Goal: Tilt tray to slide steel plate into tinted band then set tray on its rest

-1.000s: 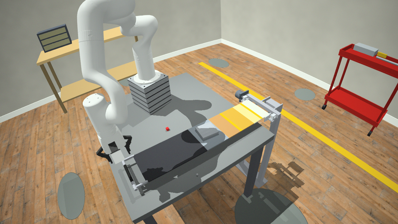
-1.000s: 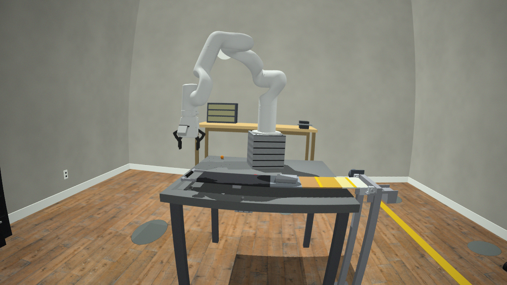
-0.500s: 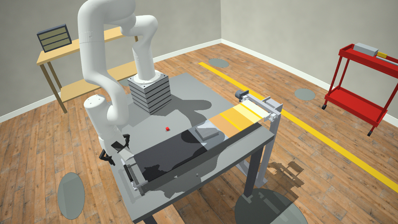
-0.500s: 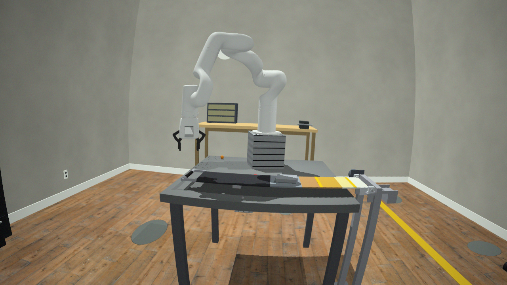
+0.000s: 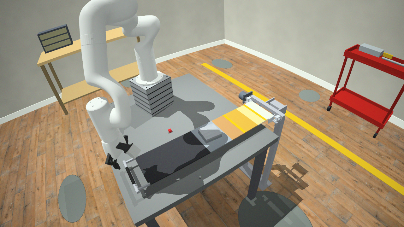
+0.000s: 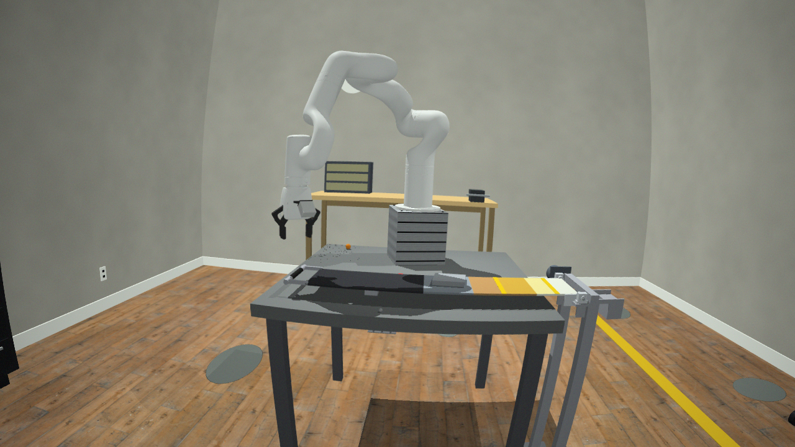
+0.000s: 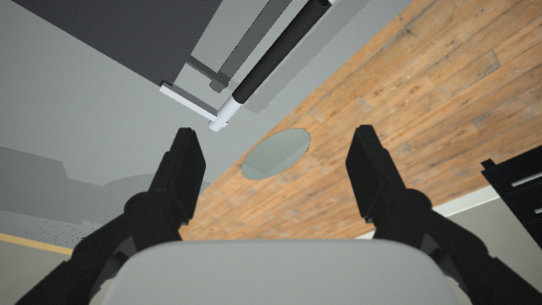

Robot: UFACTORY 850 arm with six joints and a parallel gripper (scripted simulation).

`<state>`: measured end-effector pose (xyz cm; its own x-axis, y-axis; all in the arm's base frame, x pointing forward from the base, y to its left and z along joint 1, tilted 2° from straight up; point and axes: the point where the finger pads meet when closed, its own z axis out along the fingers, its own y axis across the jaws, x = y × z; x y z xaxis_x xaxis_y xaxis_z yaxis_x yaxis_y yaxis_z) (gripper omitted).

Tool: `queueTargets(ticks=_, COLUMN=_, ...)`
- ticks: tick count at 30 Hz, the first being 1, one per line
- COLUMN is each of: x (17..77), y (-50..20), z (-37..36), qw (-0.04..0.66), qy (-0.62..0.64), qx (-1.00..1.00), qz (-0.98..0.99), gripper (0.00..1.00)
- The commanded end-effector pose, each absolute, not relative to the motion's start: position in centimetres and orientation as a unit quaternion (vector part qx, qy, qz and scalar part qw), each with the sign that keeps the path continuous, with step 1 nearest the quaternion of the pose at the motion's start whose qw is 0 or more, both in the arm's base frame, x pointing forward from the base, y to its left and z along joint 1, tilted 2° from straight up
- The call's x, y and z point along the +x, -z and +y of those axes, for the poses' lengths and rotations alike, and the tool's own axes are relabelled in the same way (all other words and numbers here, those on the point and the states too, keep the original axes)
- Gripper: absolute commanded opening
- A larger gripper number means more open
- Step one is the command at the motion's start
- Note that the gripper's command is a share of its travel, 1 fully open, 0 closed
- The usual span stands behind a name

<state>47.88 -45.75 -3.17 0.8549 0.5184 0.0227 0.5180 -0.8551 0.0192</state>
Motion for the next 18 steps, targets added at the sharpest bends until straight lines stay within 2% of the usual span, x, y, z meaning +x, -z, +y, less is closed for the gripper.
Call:
queueTargets(ticks=1, x=47.97, y=3.26, z=-45.83, qw=0.005, qy=-0.02, qx=0.944, qz=0.329, gripper=1.0)
queueTargets(ticks=18, x=48.02, y=3.93, z=-45.85, qw=0.009, qy=-0.018, qx=0.858, qz=0.514, gripper=1.0)
